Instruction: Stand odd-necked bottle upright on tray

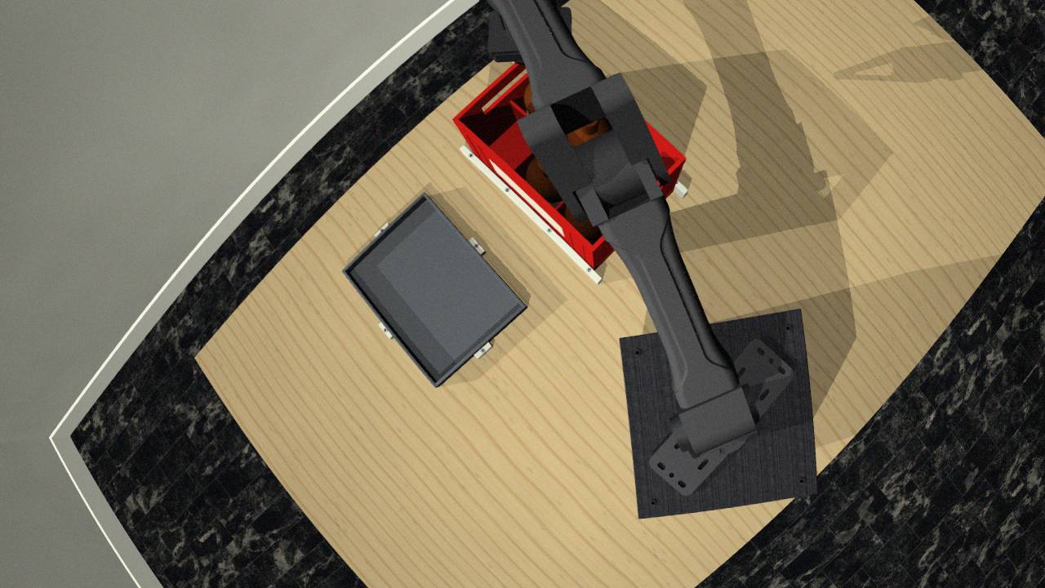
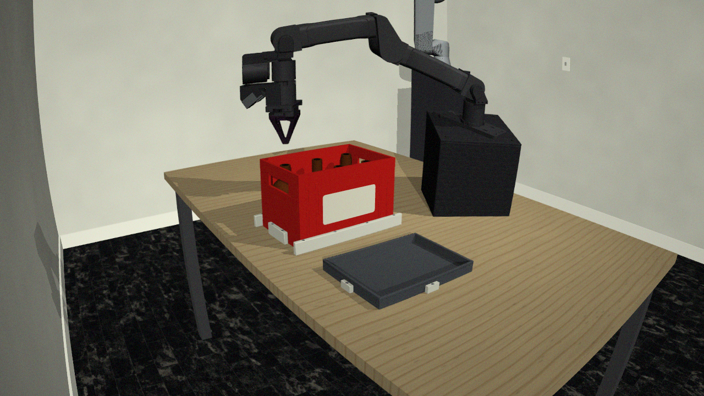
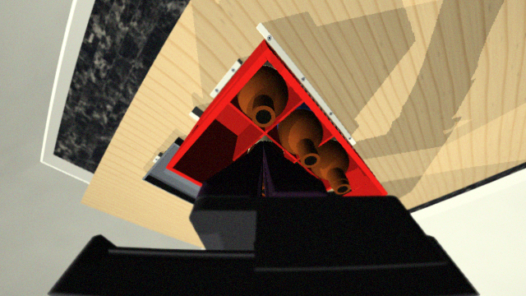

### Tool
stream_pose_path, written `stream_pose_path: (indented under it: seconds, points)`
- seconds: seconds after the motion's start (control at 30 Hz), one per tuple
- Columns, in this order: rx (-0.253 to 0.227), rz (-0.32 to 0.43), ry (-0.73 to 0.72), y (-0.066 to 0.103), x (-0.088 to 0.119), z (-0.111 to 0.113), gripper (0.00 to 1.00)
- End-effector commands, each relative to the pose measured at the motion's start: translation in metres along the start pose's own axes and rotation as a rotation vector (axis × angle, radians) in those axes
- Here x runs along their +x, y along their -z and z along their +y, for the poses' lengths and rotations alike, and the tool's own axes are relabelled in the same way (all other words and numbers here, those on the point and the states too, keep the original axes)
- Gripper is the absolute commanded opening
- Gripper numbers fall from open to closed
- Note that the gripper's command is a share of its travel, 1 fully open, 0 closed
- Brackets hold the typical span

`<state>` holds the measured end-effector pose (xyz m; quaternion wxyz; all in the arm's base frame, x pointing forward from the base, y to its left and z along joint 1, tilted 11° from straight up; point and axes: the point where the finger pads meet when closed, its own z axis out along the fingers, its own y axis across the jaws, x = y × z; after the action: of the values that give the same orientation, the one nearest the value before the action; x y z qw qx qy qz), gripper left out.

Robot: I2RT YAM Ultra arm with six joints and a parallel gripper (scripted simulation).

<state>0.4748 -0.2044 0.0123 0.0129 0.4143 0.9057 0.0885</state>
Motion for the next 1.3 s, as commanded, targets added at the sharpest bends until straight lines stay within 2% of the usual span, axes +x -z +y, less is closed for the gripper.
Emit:
stream_pose_path:
  seconds: [0.0,0.37,0.4,0.43,0.47,0.5,0.77,0.83,0.9,0.97,1.27]
  points:
    - [-0.022,-0.040,-0.007,0.019,-0.010,-0.003,0.00]
    - [-0.022,-0.040,-0.007,0.019,-0.010,-0.003,0.00]
    - [-0.024,-0.044,-0.007,0.021,-0.010,-0.002,0.00]
    - [-0.032,-0.064,-0.007,0.032,-0.011,0.002,0.00]
    - [-0.033,-0.067,-0.001,0.031,-0.008,0.009,0.00]
    - [-0.024,-0.045,0.005,0.020,0.000,0.014,0.00]
    - [-0.019,-0.047,0.005,0.019,0.048,0.055,0.00]
    - [-0.019,-0.047,0.005,0.019,0.048,0.055,0.00]
    - [-0.019,-0.047,0.005,0.018,0.058,0.061,0.00]
    - [-0.020,-0.051,-0.015,0.019,0.057,0.055,0.00]
    - [-0.020,-0.051,-0.015,0.019,0.057,0.055,0.00]
